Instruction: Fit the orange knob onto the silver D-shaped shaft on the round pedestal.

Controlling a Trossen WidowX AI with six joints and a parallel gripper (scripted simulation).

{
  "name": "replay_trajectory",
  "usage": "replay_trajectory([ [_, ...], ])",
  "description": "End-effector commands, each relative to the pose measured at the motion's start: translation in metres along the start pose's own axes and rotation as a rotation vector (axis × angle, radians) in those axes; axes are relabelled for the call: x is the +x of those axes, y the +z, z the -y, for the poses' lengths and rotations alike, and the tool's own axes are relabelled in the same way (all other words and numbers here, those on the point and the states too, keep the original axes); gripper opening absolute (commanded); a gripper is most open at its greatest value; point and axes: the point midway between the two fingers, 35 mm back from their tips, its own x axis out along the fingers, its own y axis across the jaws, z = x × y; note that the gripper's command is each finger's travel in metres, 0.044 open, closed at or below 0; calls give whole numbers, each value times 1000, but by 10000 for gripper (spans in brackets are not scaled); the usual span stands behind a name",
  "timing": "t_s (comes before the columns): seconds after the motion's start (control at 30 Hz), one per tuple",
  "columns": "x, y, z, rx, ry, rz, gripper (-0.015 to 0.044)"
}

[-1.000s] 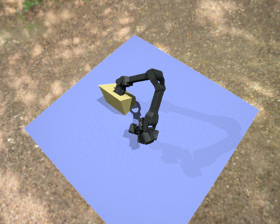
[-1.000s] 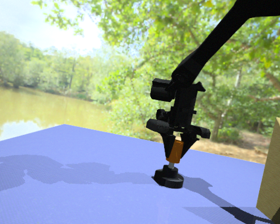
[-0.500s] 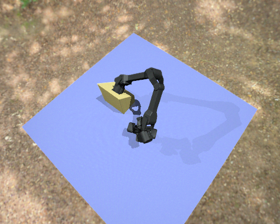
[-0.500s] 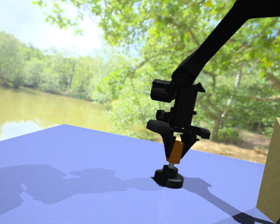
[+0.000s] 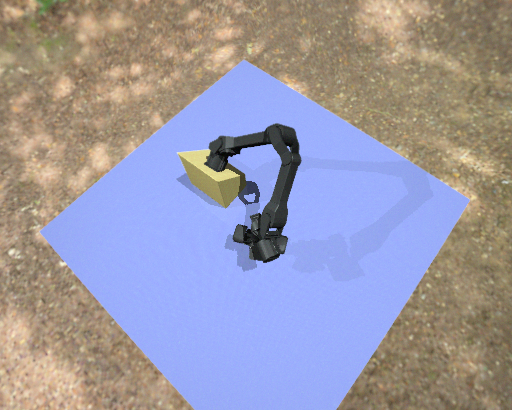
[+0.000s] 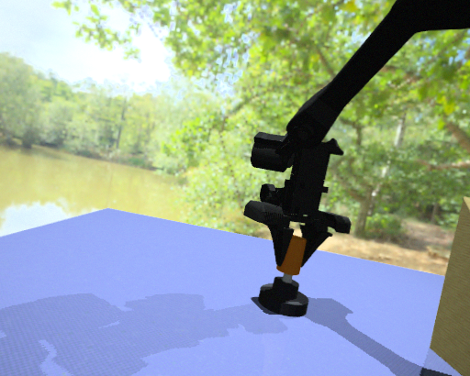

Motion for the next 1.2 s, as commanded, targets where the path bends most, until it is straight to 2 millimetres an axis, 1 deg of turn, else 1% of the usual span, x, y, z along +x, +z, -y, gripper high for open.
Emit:
replay_trajectory([
  [0.0, 1, 0, -1, 2, 4, 0, 0],
  [0.33, -4, 0, 2, -7, 4, 0, 0],
  [0.53, -4, -1, 5, -197, 4, 1, 0],
  [0.57, -4, -1, 6, -207, 4, 1, 0],
  [0.93, 1, 0, 5, -207, 4, 0, 0],
  [1.17, -2, 0, 4, -207, 4, 1, 0],
])
